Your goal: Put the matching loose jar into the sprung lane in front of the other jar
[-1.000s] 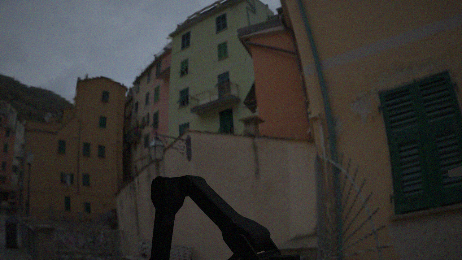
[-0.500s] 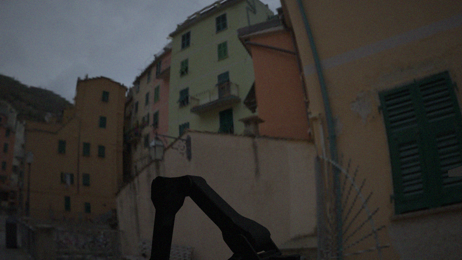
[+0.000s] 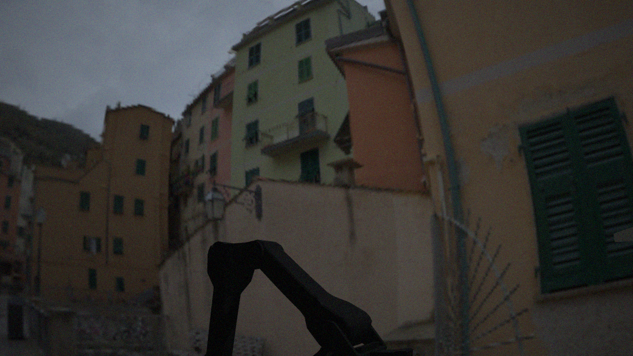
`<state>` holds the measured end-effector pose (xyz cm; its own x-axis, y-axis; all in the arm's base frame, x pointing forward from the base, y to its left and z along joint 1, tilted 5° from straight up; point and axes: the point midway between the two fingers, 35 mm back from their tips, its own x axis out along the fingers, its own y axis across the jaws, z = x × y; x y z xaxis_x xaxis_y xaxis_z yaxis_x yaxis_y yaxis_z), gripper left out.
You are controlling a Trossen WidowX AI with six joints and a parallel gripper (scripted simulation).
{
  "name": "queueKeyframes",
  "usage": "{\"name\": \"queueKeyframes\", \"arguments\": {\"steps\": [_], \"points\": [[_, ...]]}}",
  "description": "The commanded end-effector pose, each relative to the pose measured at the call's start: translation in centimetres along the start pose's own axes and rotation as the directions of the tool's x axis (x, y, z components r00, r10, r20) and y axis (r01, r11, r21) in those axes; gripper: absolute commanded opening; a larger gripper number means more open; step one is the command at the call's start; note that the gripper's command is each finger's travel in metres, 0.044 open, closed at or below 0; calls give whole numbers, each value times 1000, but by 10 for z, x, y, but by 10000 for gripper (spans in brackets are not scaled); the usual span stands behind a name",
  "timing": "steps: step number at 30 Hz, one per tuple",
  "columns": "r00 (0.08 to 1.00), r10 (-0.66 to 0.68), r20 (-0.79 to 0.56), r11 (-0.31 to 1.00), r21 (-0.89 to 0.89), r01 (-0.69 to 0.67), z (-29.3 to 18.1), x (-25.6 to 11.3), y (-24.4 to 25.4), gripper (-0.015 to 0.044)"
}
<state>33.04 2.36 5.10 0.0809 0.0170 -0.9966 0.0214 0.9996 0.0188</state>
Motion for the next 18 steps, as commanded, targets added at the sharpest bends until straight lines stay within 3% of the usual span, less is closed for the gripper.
{"name": "queueKeyframes", "arguments": {"steps": [1, 18], "points": [[1000, -1, 27, 1000, -6, 1, 8, -3, 0, 0], [1000, -1, 27, 1000, -6, 1, 9, -2, 0, 0]]}}
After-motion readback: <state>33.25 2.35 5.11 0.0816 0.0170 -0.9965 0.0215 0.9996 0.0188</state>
